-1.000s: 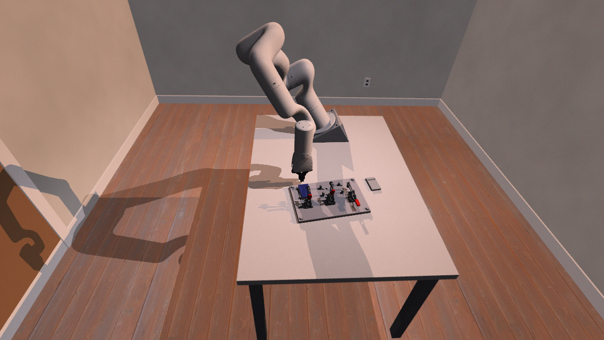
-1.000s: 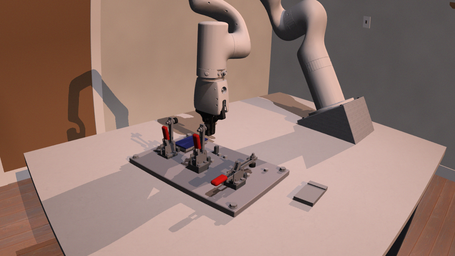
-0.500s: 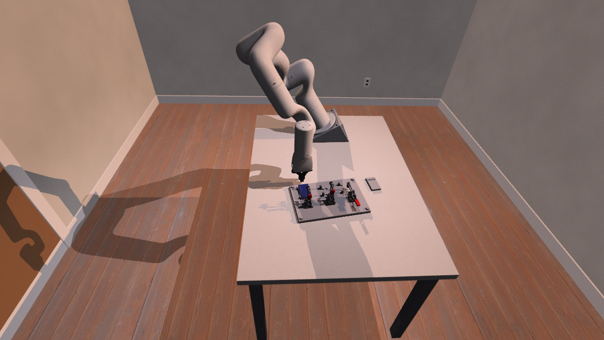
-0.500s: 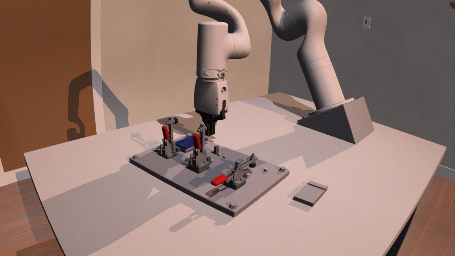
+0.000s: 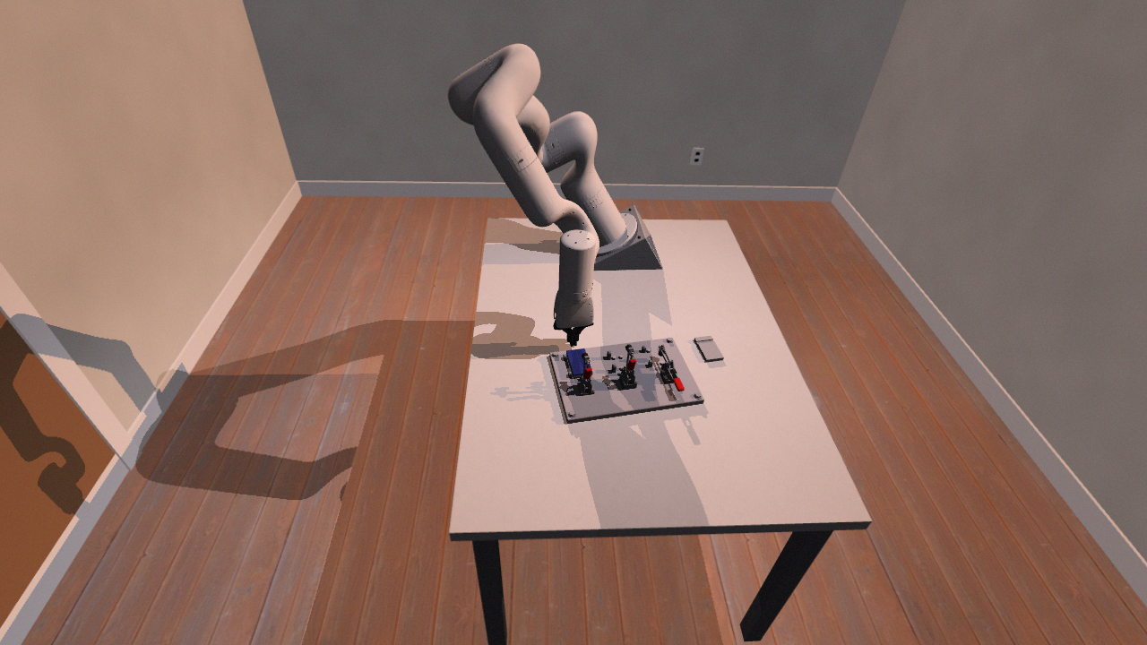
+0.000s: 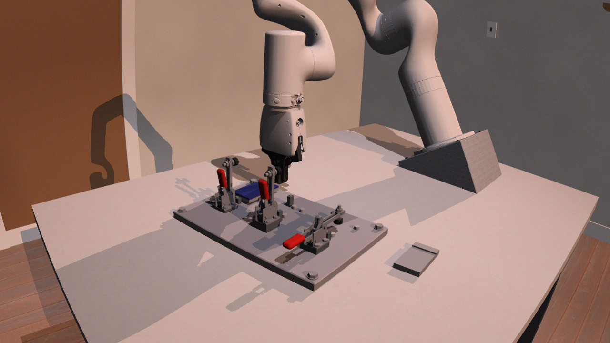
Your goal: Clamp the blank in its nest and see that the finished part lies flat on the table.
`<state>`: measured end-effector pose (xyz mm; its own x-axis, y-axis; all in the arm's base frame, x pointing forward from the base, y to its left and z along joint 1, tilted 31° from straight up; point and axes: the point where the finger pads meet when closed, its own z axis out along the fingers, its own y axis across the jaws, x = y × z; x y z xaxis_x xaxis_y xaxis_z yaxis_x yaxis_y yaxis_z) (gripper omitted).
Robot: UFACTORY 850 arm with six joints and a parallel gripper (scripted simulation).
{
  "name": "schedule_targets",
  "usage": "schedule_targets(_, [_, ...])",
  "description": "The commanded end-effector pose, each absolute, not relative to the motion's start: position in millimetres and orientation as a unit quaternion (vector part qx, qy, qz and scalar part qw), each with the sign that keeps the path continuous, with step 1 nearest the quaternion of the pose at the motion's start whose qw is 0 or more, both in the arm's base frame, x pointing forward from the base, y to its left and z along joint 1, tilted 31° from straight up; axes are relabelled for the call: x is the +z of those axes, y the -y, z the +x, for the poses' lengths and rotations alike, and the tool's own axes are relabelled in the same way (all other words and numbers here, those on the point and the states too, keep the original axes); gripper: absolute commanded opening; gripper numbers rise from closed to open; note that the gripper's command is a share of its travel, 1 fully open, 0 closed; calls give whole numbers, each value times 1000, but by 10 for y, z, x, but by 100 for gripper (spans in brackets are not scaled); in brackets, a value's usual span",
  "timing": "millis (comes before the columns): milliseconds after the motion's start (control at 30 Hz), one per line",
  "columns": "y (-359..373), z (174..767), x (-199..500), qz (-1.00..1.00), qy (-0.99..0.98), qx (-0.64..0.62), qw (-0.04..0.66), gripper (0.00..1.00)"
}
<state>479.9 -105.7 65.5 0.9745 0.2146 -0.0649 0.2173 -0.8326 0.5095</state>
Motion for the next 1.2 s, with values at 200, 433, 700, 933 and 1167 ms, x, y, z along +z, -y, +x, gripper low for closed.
schedule_targets(200, [1061, 4808, 649, 957, -113, -2, 267, 0])
schedule_targets(433, [1057, 4828, 648, 957, -113, -2, 267, 0])
schedule_targets(700, [1053, 4847, 647, 957, -113, -2, 267, 0])
schedule_targets(933, [1053, 4848, 647, 957, -113, -2, 267, 0])
schedule_targets(1167, [1044, 4886, 644, 957, -113, -2, 267, 0])
